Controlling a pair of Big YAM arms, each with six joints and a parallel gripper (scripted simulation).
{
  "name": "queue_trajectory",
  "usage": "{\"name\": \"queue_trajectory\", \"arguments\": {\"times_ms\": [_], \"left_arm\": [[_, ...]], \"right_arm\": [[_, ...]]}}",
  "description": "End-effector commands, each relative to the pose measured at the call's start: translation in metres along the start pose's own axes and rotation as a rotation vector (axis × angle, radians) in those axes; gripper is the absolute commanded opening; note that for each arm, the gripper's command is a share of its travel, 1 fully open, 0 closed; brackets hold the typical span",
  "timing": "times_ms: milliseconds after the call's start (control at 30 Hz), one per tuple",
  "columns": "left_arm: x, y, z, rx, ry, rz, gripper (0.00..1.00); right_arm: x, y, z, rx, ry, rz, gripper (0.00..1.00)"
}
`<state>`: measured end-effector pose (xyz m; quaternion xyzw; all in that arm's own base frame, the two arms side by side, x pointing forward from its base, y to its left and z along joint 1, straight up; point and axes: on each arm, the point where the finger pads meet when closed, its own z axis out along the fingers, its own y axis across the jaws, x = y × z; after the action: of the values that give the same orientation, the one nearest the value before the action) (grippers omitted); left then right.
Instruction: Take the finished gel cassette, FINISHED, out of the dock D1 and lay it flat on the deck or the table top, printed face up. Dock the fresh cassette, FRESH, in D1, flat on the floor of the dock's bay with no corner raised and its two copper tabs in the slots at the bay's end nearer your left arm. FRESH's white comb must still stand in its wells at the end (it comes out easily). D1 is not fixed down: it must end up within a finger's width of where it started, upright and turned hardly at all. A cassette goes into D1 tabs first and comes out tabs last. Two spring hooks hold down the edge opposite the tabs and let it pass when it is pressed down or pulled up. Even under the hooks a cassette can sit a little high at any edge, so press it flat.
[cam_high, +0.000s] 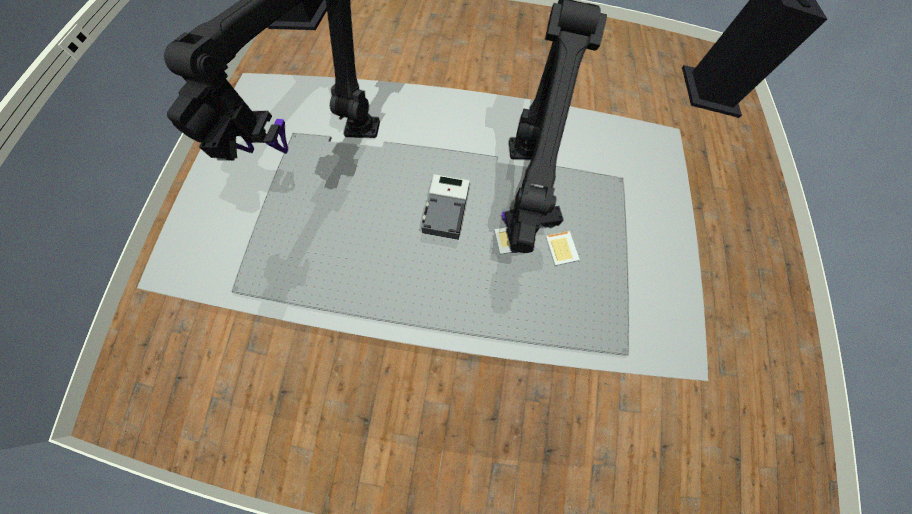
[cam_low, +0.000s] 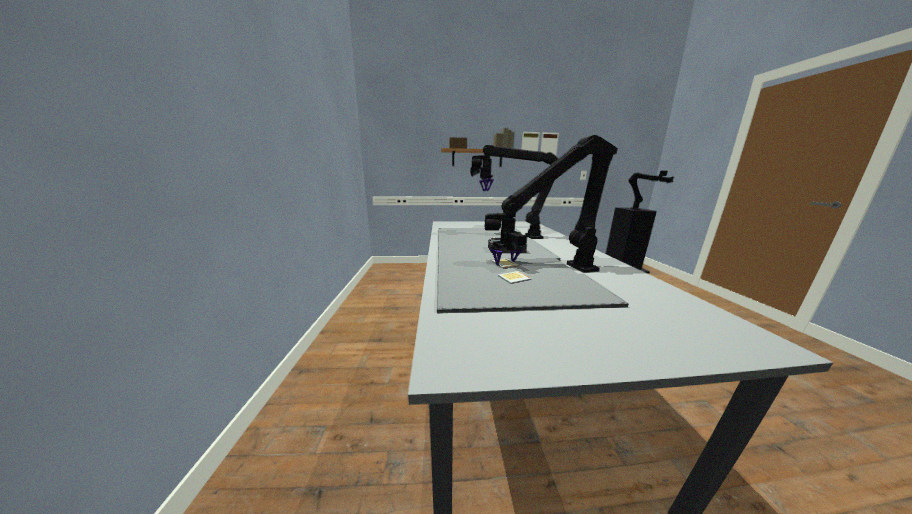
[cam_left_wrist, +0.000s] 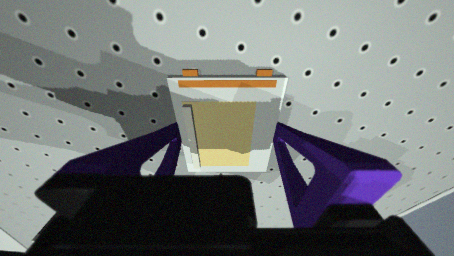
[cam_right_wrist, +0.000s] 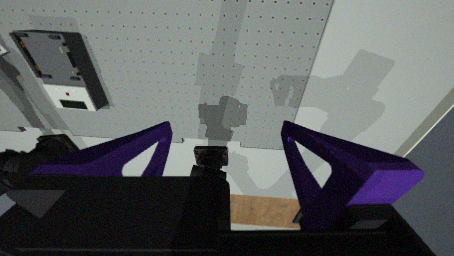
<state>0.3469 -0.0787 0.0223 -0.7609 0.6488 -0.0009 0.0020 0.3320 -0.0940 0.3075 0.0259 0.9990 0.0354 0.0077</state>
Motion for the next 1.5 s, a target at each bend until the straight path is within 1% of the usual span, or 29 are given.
{"name": "queue_trajectory", "arguments": {"times_ms": [0,67,100,633,667,1167,1267,1467], "left_arm": [[0.0010,-0.0026,-0.0027,0.008,0.003,0.000,0.00],[0.0010,-0.0026,-0.0027,0.008,0.003,0.000,0.00],[0.0010,-0.0026,-0.0027,0.008,0.003,0.000,0.92],[0.0010,-0.0026,-0.0027,0.008,0.003,0.000,0.92],[0.0010,-0.0026,-0.0027,0.008,0.003,0.000,0.98],[0.0010,-0.0026,-0.0027,0.008,0.003,0.000,0.98],[0.0010,-0.0026,-0.0067,0.008,0.003,0.000,0.98],[0.0010,-0.0026,-0.0067,0.008,0.003,0.000,0.98]], "right_arm": [[-0.0100,-0.0048,-0.0200,0.002,-0.014,0.020,1.00],[-0.0100,-0.0048,-0.0200,0.002,-0.014,0.020,1.00],[-0.0100,-0.0048,-0.0200,0.002,-0.014,0.020,1.00],[-0.0100,-0.0048,-0.0200,0.002,-0.014,0.020,1.00],[-0.0100,-0.0048,-0.0200,0.002,-0.014,0.020,1.00],[-0.0100,-0.0048,-0.0200,0.002,-0.014,0.020,1.00],[-0.0100,-0.0048,-0.0200,0.002,-0.014,0.020,1.00],[-0.0100,-0.0048,-0.0200,0.002,-0.014,0.020,1.00]]}}
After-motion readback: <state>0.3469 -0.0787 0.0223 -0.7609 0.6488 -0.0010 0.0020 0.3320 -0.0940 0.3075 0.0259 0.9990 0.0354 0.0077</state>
